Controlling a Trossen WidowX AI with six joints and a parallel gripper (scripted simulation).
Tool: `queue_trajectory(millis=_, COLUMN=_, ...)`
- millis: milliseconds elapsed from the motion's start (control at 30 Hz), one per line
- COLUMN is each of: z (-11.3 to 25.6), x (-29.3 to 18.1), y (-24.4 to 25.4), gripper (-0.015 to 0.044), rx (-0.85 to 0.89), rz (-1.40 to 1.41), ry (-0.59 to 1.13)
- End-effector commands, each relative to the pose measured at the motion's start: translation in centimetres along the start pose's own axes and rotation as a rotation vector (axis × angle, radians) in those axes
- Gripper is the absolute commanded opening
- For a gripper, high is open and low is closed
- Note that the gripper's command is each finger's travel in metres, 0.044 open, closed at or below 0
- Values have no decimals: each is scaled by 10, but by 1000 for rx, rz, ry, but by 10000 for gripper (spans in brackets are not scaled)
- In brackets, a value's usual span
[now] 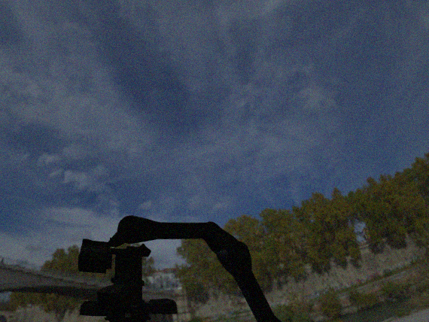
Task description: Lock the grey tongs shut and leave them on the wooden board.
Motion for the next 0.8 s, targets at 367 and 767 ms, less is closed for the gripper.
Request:
queue_trajectory(millis=367, z=8, x=-93, y=-59, gripper=-150, rx=-19, rz=342, ry=11)
queue_trajectory(millis=767, z=-1, x=-173, y=-89, gripper=-150, rx=-1, rz=618, ry=18)
Point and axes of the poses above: the point midway between the two fingers, 35 mm back from their tips, its own z axis back along the fingers, its own y axis across the jaws, x = y × z, the point moved 4 cm from there along z, back along the fingers, and after that the axes turned 4 degrees about z, right-handed, at the moved point
